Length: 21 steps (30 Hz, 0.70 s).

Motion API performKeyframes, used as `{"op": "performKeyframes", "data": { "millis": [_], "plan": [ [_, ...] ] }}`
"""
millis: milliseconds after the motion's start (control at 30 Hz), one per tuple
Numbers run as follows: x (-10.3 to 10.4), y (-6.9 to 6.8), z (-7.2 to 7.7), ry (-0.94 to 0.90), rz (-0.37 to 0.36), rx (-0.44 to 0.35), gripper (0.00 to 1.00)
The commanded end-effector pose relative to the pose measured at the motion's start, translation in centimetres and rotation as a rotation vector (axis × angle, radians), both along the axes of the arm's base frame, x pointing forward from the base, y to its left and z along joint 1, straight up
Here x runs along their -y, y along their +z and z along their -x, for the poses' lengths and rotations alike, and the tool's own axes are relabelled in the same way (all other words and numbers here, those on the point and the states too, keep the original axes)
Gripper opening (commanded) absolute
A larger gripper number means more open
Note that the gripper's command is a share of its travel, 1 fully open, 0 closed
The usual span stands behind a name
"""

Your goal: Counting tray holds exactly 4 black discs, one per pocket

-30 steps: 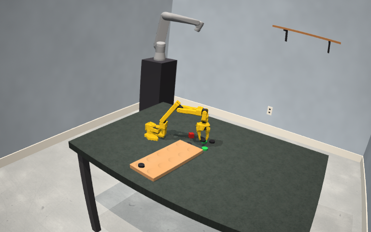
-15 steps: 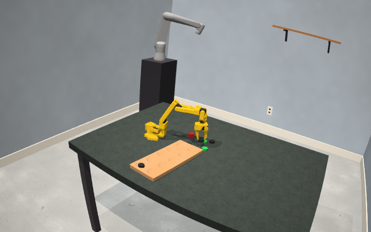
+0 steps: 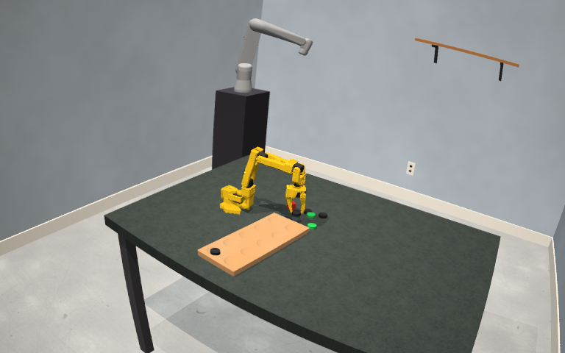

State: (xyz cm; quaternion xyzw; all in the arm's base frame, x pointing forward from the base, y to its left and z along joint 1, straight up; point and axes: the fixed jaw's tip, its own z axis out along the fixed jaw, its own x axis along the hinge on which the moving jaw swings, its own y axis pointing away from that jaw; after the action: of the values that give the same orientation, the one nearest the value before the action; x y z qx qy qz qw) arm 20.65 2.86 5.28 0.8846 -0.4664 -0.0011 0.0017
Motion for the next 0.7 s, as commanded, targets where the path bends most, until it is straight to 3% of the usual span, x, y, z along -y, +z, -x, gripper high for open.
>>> {"op": "performKeyframes", "data": {
  "millis": [0, 667],
  "plan": [
    [0.9, 0.9, 0.3, -0.043, -0.010, 0.061, 0.00],
    [3.7, 0.2, 3.7, -0.180, -0.005, 0.062, 0.00]
  ]
}}
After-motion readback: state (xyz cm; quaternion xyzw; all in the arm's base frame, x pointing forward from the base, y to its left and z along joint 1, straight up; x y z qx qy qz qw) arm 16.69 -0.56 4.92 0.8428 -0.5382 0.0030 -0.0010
